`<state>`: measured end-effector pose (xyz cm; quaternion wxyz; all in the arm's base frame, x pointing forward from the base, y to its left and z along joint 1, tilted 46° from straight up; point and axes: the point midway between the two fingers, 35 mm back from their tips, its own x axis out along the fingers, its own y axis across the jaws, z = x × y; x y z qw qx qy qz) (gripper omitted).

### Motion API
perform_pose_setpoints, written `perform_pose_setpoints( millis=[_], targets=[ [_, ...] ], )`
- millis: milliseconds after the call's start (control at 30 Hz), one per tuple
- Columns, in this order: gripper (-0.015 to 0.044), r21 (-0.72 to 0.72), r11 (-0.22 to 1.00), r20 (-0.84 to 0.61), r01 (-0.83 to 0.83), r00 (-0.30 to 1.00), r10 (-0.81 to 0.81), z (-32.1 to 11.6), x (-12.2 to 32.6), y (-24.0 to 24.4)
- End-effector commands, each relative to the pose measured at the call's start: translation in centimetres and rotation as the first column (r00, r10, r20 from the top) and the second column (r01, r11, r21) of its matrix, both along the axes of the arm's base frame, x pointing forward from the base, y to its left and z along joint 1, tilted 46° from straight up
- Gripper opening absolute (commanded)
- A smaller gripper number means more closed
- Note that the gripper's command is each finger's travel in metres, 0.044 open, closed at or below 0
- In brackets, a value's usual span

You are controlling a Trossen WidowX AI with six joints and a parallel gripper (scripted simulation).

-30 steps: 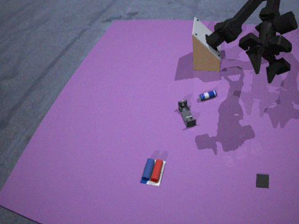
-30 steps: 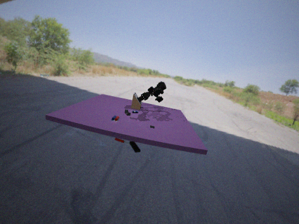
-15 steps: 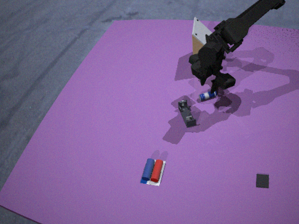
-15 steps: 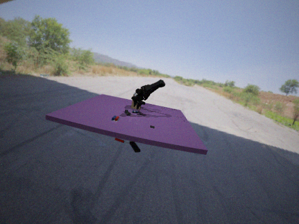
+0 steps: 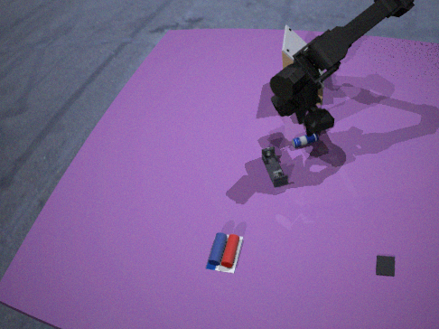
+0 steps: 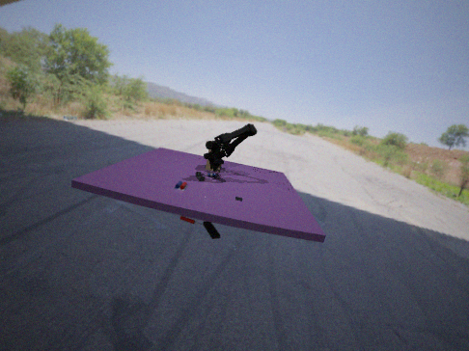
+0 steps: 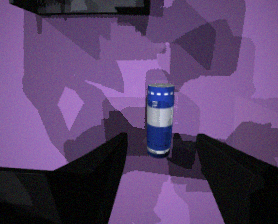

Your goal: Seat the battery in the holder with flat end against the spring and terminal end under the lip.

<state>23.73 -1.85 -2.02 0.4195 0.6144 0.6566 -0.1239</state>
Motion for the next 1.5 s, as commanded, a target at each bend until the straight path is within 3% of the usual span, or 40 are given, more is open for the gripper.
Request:
perform_pose_setpoints(
  millis=[0,900,1033,1300,1467],
  targets=[
    [0.0240,0.008,1.000,-0.009,0.005,1.000,-0.005,-0.5,0.0,0.5],
    [0.0240,0.012,1.000,-0.008,0.005,1.000,-0.005,-3.2,0.3,3.4],
    [0.0135,0.012,1.000,-0.008,0.005,1.000,-0.005,-3.2,0.3,3.4],
    [0.0082,0.012,1.000,-0.008,0.005,1.000,-0.005,-3.2,0.3,3.4],
    [0.0078,0.012,1.000,-0.008,0.005,1.000,-0.005,-3.1,0.3,3.3]
  ],
)
